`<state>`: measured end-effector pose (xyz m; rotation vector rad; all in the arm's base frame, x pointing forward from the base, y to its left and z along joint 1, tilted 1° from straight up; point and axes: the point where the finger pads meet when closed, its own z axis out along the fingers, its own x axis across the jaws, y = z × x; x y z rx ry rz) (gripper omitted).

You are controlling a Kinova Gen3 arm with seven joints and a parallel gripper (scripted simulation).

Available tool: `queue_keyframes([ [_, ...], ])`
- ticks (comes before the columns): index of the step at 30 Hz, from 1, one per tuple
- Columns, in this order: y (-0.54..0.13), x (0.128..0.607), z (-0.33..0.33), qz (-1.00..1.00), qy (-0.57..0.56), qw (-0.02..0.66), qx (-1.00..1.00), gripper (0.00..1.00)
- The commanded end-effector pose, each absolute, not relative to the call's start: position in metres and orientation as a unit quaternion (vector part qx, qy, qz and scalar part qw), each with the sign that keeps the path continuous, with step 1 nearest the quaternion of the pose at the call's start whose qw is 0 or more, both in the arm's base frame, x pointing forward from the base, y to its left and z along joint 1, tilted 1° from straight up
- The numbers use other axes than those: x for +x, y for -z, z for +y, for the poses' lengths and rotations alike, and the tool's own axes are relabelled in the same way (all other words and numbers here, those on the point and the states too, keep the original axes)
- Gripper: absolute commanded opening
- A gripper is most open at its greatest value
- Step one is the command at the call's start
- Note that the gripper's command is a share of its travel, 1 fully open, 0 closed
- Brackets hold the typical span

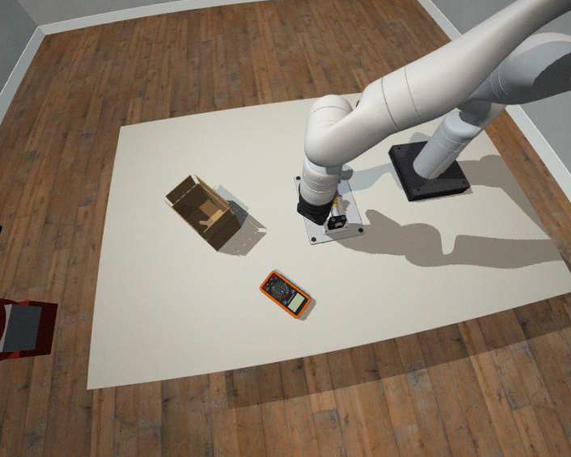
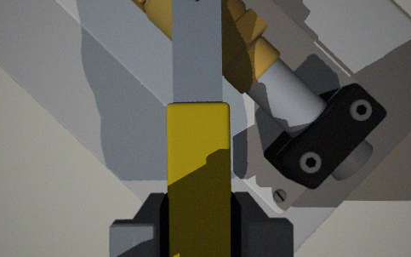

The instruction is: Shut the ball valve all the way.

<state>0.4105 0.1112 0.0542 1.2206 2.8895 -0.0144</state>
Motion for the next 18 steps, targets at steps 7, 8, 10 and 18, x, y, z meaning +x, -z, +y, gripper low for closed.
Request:
queue_keyframes([
  [7, -0.0549, 0.4145, 0.1072, 0.910, 0.004, 0.004, 0.414, 0.00],
  [8, -0.0549, 0.4152, 0.1064, 0.908, 0.004, 0.004, 0.420, 0.00],
  [10, -0.0549, 0.4160, 0.1055, 0.905, 0.004, 0.004, 0.426, 0.00],
  [18, -0.0550, 0.4180, 0.1029, 0.896, 0.004, 0.004, 0.443, 0.00],
])
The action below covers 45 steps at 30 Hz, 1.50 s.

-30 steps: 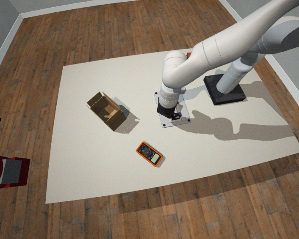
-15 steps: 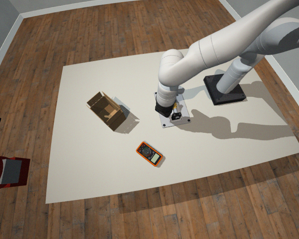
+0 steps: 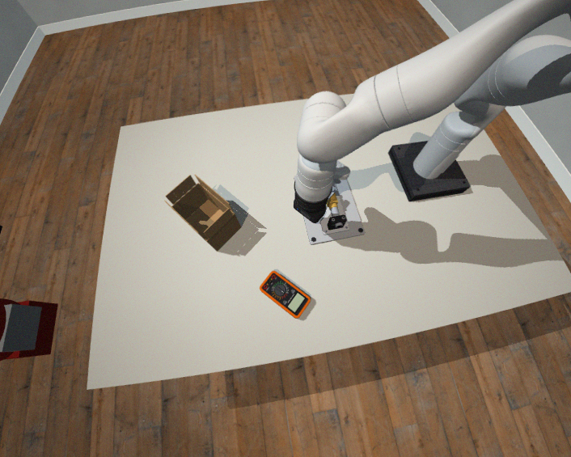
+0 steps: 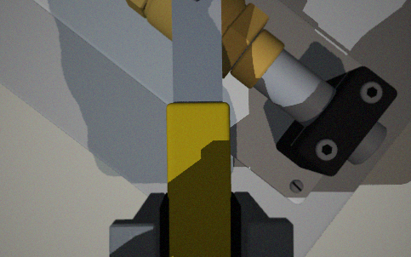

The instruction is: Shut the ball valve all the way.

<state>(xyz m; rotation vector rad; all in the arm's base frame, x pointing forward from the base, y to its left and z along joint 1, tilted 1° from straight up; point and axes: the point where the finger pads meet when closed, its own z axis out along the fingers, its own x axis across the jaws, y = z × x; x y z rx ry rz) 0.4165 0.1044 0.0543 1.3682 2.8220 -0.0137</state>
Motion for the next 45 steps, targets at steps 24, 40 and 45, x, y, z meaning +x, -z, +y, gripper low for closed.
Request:
queue_keyframes([
  [24, -0.055, 0.424, 0.093, 0.865, 0.004, 0.004, 0.501, 0.00],
  [40, -0.055, 0.428, 0.086, 0.842, 0.004, 0.004, 0.540, 0.00],
  [45, -0.055, 0.430, 0.082, 0.829, 0.004, 0.004, 0.559, 0.00],
])
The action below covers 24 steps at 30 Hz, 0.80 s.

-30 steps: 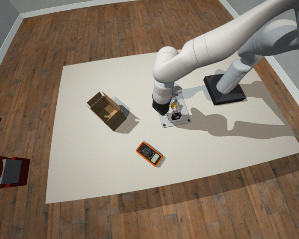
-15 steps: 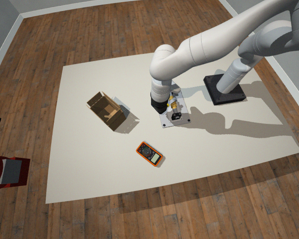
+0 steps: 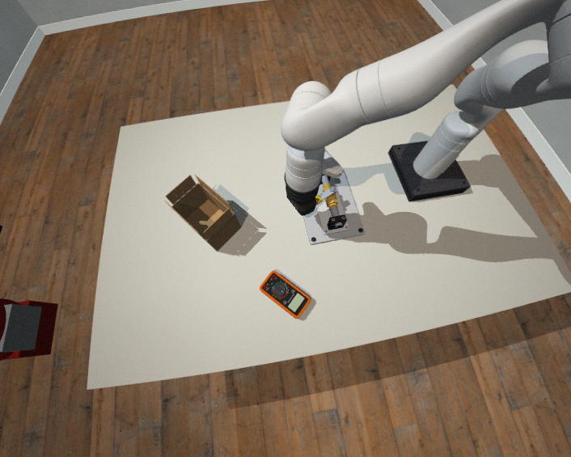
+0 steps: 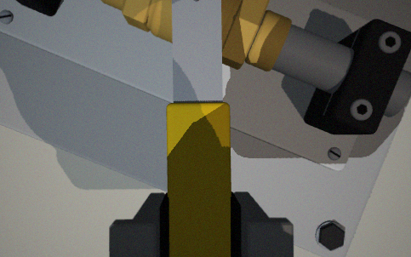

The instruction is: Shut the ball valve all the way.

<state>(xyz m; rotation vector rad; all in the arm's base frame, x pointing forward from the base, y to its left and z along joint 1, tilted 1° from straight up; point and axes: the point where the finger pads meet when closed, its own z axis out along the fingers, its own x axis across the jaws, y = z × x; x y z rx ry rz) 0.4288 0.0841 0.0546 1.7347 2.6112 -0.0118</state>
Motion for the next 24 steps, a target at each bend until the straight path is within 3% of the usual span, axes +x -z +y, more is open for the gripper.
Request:
queue_keyframes([
  [1, -0.0552, 0.4297, 0.0824, 0.829, 0.004, 0.004, 0.559, 0.00],
  [24, -0.0553, 0.4330, 0.0729, 0.796, 0.003, 0.004, 0.605, 0.00],
])
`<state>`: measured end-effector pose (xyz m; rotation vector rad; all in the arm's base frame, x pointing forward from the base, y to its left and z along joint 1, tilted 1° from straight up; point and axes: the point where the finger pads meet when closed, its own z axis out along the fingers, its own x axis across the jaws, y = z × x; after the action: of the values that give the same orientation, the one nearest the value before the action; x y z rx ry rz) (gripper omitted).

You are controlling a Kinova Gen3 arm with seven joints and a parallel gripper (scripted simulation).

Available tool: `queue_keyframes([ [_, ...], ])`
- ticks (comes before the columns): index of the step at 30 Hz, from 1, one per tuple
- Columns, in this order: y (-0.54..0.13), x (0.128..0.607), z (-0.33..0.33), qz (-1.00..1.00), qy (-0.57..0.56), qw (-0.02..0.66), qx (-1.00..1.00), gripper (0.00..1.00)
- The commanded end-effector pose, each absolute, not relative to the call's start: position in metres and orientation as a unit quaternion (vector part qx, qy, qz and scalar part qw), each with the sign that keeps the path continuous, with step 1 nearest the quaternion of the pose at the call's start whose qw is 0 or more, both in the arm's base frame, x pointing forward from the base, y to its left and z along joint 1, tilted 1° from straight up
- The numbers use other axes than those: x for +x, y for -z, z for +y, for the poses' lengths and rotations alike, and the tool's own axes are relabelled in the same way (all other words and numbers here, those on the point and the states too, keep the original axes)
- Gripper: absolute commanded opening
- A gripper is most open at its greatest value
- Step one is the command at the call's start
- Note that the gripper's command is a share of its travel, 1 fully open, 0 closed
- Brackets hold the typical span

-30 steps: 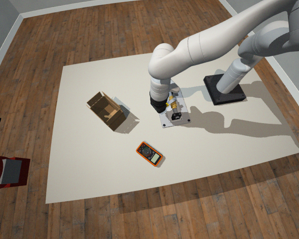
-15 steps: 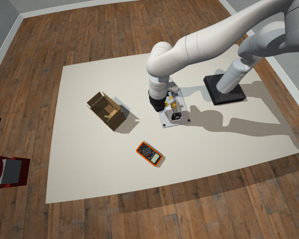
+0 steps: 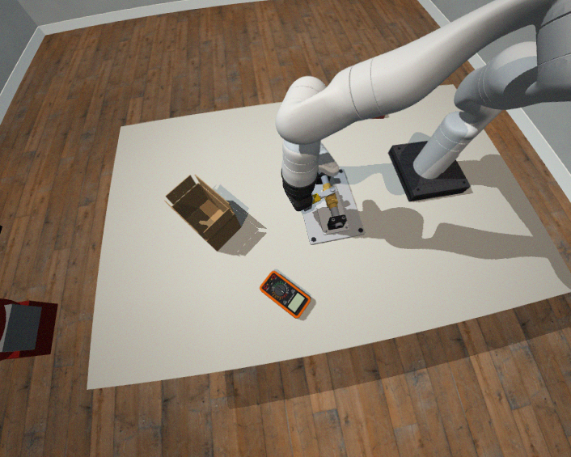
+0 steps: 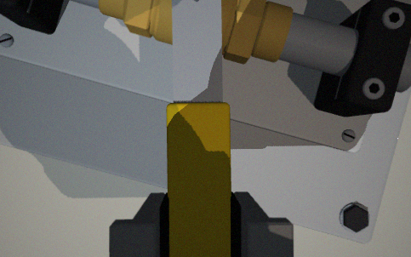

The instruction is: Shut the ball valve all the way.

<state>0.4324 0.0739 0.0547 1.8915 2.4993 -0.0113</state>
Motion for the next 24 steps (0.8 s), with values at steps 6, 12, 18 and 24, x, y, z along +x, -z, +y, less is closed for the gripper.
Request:
queue_keyframes([
  [6, -0.055, 0.434, 0.069, 0.782, 0.003, 0.004, 0.624, 0.00],
  [12, -0.055, 0.434, 0.067, 0.774, 0.003, 0.004, 0.634, 0.00],
  [18, -0.055, 0.435, 0.064, 0.764, 0.003, 0.005, 0.646, 0.00],
  [24, -0.055, 0.436, 0.060, 0.748, 0.003, 0.005, 0.663, 0.00],
])
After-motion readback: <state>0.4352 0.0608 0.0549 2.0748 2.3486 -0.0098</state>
